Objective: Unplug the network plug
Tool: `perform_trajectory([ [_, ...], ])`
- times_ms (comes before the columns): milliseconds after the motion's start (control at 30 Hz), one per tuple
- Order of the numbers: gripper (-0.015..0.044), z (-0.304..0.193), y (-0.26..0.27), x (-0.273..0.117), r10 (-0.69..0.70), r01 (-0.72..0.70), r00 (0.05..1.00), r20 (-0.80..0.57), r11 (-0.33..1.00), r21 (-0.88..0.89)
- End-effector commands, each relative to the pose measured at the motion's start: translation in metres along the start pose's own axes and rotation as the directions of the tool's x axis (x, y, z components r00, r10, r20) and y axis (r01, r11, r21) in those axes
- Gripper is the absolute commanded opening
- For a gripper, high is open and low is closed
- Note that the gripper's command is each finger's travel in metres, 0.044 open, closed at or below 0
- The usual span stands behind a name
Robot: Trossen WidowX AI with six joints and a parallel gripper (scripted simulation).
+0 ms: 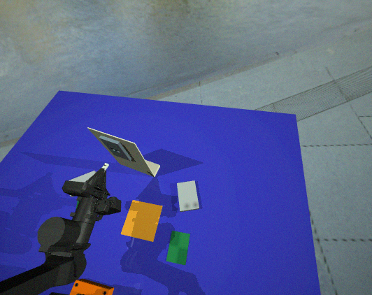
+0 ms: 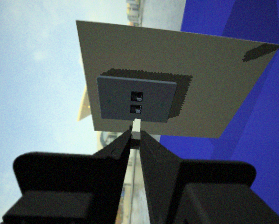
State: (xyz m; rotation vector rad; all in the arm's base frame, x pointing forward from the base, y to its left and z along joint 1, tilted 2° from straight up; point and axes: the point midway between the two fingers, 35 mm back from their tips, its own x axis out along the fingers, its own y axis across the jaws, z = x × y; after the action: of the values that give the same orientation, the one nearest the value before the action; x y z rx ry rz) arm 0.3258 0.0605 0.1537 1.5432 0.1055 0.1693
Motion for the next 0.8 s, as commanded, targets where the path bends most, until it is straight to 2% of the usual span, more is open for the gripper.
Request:
perform_trajectory([
  [0,0.0000,0.000,0.003,0.000,0.001,-0.001,1.000,0.000,1.000,0.000],
  [767,0.0000,0.001,0.035,-0.008,-0.003,0.003,1.000,0.002,1.000,0.000],
])
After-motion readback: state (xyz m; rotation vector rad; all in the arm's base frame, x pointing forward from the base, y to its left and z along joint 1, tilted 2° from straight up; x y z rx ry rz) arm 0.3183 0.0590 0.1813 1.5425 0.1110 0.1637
